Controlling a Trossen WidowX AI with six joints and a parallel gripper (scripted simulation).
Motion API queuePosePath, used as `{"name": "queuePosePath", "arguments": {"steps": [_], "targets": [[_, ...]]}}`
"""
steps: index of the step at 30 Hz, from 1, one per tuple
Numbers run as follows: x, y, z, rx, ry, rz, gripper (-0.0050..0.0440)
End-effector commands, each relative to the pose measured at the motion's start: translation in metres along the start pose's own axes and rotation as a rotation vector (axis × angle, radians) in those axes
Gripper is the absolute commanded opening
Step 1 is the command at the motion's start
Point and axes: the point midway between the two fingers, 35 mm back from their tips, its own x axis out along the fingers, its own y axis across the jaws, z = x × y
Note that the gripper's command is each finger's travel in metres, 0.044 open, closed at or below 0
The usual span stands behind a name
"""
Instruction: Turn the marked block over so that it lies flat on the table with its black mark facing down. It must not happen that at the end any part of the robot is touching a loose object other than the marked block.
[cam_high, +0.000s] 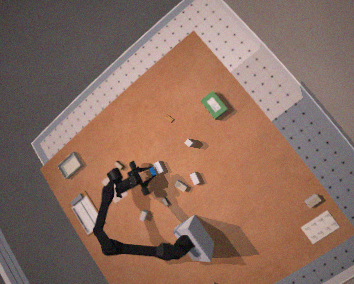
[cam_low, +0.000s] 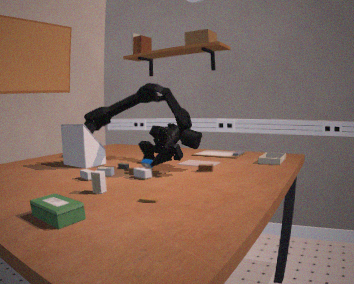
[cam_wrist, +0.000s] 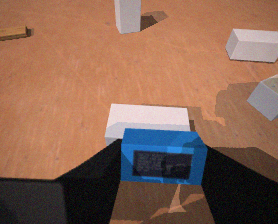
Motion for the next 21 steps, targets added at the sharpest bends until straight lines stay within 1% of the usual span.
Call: {"name": "queuePosePath", "arguments": {"steps": [1, 21], "targets": [[-0.0037, 0.0036, 0.0017, 0.012, -0.019, 0.01, -0.005], [-0.0046, 0.0033, 0.0022, 0.013, -0.017, 0.011, -0.005]]}}
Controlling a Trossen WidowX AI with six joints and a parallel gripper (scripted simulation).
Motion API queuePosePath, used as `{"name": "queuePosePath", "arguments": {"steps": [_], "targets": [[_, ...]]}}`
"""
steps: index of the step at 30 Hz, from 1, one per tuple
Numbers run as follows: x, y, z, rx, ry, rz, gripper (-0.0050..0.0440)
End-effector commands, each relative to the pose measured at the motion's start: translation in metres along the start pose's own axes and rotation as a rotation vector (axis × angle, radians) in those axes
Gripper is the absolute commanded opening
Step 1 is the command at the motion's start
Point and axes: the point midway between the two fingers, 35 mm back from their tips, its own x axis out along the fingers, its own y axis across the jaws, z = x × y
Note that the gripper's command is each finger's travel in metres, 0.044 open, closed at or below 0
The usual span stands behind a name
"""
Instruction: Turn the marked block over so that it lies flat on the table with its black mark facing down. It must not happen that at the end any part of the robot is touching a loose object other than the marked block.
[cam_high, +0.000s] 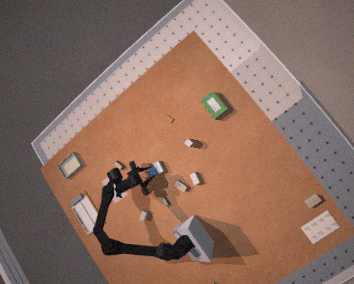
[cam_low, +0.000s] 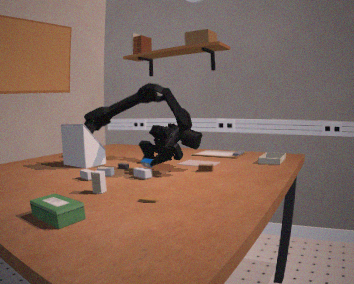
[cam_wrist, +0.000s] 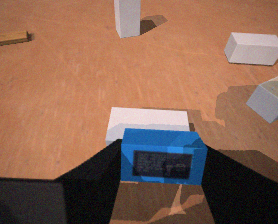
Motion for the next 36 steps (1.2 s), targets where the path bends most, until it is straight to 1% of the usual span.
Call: {"name": "queuePosePath", "arguments": {"steps": [1, 36], "targets": [[-0.0042, 0.0029, 0.0005, 0.008, -0.001, 0.012, -0.005], [-0.0011, 0.0027, -0.0053, 0.009, 0.003, 0.001, -0.005]]}}
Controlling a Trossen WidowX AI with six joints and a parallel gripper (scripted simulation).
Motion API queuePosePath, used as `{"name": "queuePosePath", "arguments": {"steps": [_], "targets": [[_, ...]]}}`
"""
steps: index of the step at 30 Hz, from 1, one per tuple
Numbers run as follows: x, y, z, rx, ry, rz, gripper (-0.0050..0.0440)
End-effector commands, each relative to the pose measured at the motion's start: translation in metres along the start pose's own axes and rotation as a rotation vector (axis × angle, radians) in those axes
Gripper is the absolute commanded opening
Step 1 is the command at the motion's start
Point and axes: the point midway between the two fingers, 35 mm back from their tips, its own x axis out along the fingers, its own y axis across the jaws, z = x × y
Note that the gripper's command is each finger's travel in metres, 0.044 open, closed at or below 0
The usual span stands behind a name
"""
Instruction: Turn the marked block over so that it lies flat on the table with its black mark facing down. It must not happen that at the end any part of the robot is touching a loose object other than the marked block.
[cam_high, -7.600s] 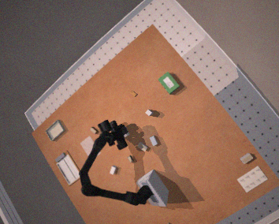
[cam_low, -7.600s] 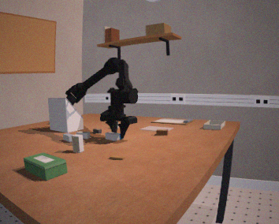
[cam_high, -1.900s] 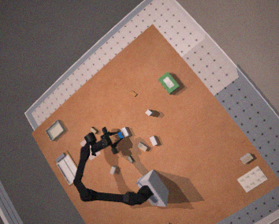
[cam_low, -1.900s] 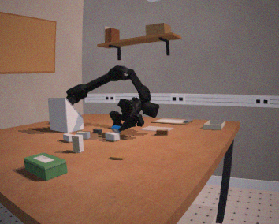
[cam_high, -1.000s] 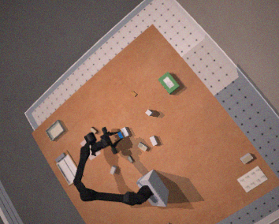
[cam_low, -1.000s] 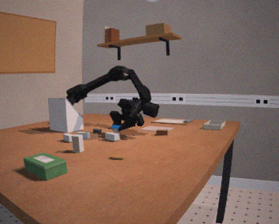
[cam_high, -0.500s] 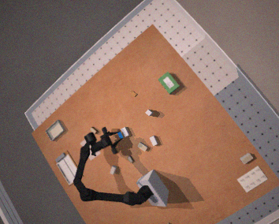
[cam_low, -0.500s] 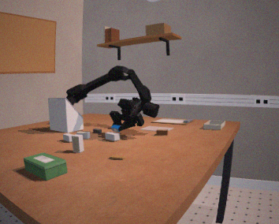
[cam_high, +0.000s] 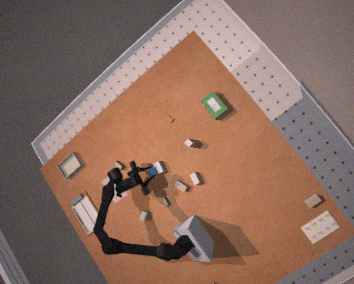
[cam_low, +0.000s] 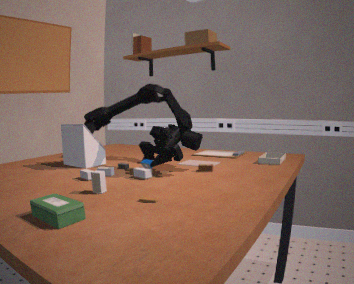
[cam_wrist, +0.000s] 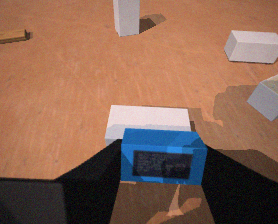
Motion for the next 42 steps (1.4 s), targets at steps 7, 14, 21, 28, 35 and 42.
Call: {"name": "queuePosePath", "arguments": {"steps": [7, 14, 21, 28, 35, 42], "targets": [[0.001, 0.003, -0.009, 0.008, 0.007, 0.009, -0.005], [0.003, 0.003, -0.013, 0.008, 0.007, 0.009, -0.005], [0.007, 0.003, -0.019, 0.008, 0.007, 0.009, -0.005], [0.009, 0.003, -0.022, 0.008, 0.006, 0.008, -0.005], [0.011, 0.003, -0.025, 0.008, 0.006, 0.007, -0.005], [0.01, 0.003, -0.025, 0.009, 0.007, 0.009, -0.005]]}}
